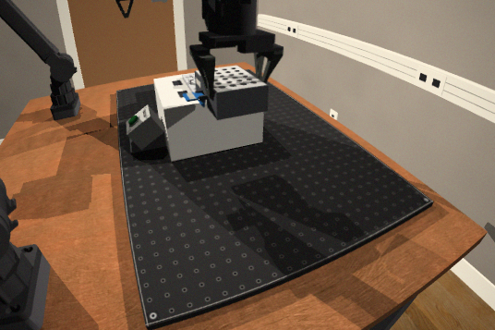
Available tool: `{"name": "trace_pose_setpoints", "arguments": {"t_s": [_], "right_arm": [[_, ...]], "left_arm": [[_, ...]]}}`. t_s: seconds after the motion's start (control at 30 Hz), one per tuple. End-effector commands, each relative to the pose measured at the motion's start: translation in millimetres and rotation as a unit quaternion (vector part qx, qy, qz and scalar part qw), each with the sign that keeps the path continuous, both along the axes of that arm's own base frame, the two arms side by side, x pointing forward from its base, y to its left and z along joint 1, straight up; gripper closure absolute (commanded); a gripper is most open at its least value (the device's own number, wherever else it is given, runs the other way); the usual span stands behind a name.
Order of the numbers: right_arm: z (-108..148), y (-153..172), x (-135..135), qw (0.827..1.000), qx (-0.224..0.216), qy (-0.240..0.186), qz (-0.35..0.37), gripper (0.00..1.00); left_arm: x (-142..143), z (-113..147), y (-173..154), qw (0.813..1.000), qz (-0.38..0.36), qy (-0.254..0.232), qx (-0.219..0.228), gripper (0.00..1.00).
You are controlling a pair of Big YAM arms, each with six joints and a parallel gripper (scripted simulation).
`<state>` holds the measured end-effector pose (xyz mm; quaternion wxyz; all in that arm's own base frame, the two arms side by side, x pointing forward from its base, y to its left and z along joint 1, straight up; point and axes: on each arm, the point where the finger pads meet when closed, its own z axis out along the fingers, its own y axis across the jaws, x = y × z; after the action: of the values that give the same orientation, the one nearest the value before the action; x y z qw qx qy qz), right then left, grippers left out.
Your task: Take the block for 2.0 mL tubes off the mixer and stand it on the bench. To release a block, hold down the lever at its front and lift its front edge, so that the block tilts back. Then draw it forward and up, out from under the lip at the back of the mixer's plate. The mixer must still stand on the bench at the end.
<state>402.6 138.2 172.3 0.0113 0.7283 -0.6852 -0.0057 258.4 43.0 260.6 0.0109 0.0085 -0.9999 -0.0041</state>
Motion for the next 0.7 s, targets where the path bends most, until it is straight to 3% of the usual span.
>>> {"name": "trace_pose_setpoints", "arguments": {"t_s": [0.0,0.67], "right_arm": [[56.3,9.3,34.2,0.998,0.027,-0.063,-0.001,1.00],[56.6,9.3,33.9,0.998,0.027,-0.063,0.000,1.00]], "left_arm": [[12.7,15.2,-0.8,1.000,-0.003,-0.023,0.006,1.00],[16.1,22.5,-0.3,0.999,-0.003,-0.032,0.007,1.00]]}}
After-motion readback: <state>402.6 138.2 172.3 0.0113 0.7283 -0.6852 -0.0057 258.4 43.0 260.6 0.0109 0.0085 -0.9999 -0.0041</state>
